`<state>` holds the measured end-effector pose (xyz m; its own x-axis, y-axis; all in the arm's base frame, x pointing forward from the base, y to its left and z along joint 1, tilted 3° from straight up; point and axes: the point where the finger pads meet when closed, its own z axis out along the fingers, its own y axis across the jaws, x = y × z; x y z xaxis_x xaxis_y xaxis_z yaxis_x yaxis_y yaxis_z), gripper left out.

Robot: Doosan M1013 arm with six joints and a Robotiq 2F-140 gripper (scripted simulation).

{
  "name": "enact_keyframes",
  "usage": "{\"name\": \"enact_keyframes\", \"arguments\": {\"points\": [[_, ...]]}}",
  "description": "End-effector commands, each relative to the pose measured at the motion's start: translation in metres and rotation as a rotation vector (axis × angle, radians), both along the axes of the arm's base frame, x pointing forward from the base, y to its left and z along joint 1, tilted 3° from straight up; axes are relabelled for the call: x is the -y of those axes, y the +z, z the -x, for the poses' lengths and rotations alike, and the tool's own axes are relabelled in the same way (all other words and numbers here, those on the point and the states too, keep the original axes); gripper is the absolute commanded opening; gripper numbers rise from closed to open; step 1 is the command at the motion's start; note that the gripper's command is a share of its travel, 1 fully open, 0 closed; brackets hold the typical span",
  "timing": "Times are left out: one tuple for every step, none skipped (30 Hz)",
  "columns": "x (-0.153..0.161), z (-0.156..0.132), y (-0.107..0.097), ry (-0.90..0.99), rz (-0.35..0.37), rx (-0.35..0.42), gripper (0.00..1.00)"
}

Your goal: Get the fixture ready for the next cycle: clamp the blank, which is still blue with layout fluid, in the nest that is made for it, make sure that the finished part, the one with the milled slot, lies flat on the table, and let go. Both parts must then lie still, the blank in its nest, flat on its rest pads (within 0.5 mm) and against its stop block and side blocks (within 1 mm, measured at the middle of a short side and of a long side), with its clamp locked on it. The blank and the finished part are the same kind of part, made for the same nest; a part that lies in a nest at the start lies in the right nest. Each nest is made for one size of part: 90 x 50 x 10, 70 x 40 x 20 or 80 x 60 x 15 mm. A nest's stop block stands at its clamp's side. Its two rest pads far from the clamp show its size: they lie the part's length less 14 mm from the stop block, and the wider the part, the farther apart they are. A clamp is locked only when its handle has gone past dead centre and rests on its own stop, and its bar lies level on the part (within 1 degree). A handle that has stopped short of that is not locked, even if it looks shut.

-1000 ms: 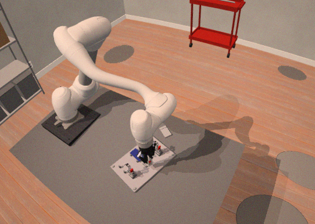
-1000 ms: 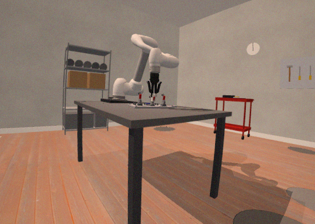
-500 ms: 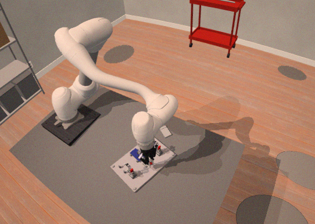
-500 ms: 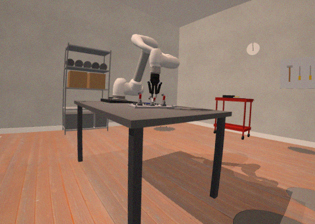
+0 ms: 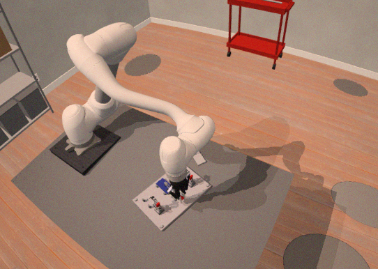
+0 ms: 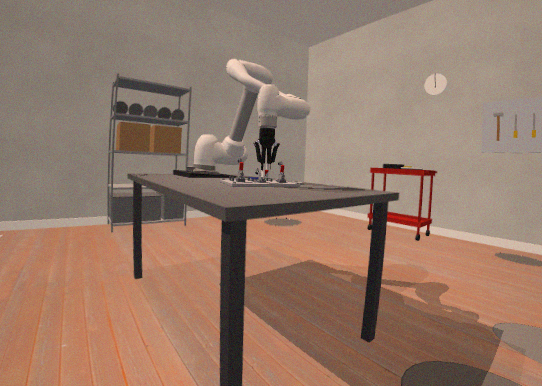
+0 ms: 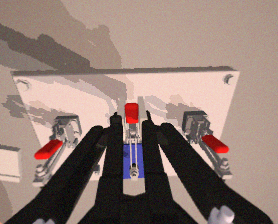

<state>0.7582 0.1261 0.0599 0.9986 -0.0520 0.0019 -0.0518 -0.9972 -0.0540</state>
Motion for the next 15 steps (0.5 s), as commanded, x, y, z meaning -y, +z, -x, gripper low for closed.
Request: {"name": "enact_keyframes", "arguments": {"points": [[0.0016, -0.0020, -0.0063, 0.004, 0.001, -0.003, 0.00], [0.0016, -0.0024, -0.0069, 0.004, 0.001, -0.003, 0.00], [0.0016, -0.0027, -0.0075, 0.004, 0.001, -0.003, 0.00], [0.0015, -0.0030, -0.0080, 0.004, 0.001, -0.003, 0.00], [0.0015, -0.0034, -0.0085, 0.004, 0.001, -0.003, 0.00], [0.0015, -0.0034, -0.0085, 0.004, 0.001, -0.003, 0.00], [0.0015, -0.0034, -0.0085, 0.004, 0.001, -0.003, 0.00], [0.0015, -0.0037, -0.0091, 0.004, 0.001, -0.003, 0.00], [0.0015, -0.0040, -0.0095, 0.004, 0.001, -0.003, 0.00], [0.0015, -0.0043, -0.0100, 0.004, 0.001, -0.003, 0.00], [0.0015, -0.0045, -0.0105, 0.004, 0.001, -0.003, 0.00], [0.0015, -0.0048, -0.0110, 0.004, 0.001, -0.003, 0.00], [0.0015, -0.0050, -0.0115, 0.004, 0.001, -0.003, 0.00], [0.0014, -0.0052, -0.0119, 0.004, 0.001, -0.003, 0.00], [0.0014, -0.0053, -0.0124, 0.004, 0.001, -0.003, 0.00]]}}
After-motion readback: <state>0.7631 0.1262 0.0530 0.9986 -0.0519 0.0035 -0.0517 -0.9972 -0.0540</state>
